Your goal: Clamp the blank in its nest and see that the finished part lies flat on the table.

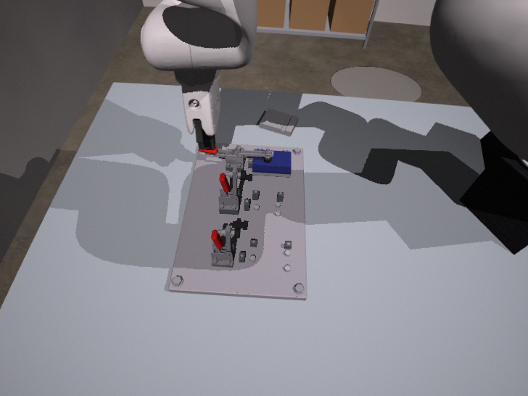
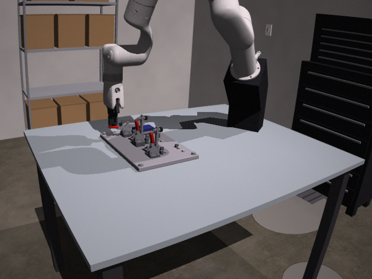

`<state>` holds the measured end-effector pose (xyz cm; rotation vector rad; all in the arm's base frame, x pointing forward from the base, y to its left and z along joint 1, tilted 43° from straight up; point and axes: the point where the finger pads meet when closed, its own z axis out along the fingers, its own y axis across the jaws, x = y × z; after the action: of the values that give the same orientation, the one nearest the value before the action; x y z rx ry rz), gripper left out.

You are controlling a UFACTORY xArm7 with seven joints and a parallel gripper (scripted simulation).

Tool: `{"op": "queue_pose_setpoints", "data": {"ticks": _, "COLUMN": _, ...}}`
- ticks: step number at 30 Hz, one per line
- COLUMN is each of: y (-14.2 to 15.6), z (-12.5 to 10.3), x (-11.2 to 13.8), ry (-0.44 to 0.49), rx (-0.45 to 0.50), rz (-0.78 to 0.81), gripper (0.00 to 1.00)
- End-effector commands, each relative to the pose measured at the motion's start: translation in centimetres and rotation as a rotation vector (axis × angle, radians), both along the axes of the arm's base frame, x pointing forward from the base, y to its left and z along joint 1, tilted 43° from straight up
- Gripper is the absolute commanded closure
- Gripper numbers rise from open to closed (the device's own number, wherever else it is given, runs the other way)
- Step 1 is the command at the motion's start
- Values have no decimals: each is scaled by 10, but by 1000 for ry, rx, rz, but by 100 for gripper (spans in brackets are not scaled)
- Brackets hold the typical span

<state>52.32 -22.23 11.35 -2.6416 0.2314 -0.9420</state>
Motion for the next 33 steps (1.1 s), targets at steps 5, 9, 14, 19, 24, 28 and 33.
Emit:
{"op": "queue_pose_setpoints", "data": {"ticks": 5, "y": -1, "z": 0, "x": 1, "ry": -2, "rx": -2, "rz": -3, "gripper": 100}}
{"op": "queue_pose_setpoints", "data": {"ticks": 9, "y": -1, "z": 0, "x": 1, "ry": -2, "rx": -2, "rz": -3, "gripper": 100}}
{"op": "queue_pose_setpoints", "data": {"ticks": 14, "y": -1, "z": 0, "x": 1, "ry": -2, "rx": -2, "rz": -3, "gripper": 100}}
{"op": "queue_pose_setpoints", "data": {"ticks": 19, "y": -1, "z": 0, "x": 1, "ry": -2, "rx": -2, "rz": -3, "gripper": 100}}
{"op": "queue_pose_setpoints", "data": {"ticks": 24, "y": -1, "z": -1, "x": 2, "ry": -2, "rx": -2, "rz": -3, "gripper": 100}}
{"op": "queue_pose_setpoints", "data": {"ticks": 28, "y": -1, "z": -2, "x": 3, "ry": -2, "rx": -2, "rz": -3, "gripper": 100}}
{"op": "queue_pose_setpoints", "data": {"ticks": 33, "y": -1, "z": -2, "x": 3, "ry": -2, "rx": -2, "rz": -3, "gripper": 100}}
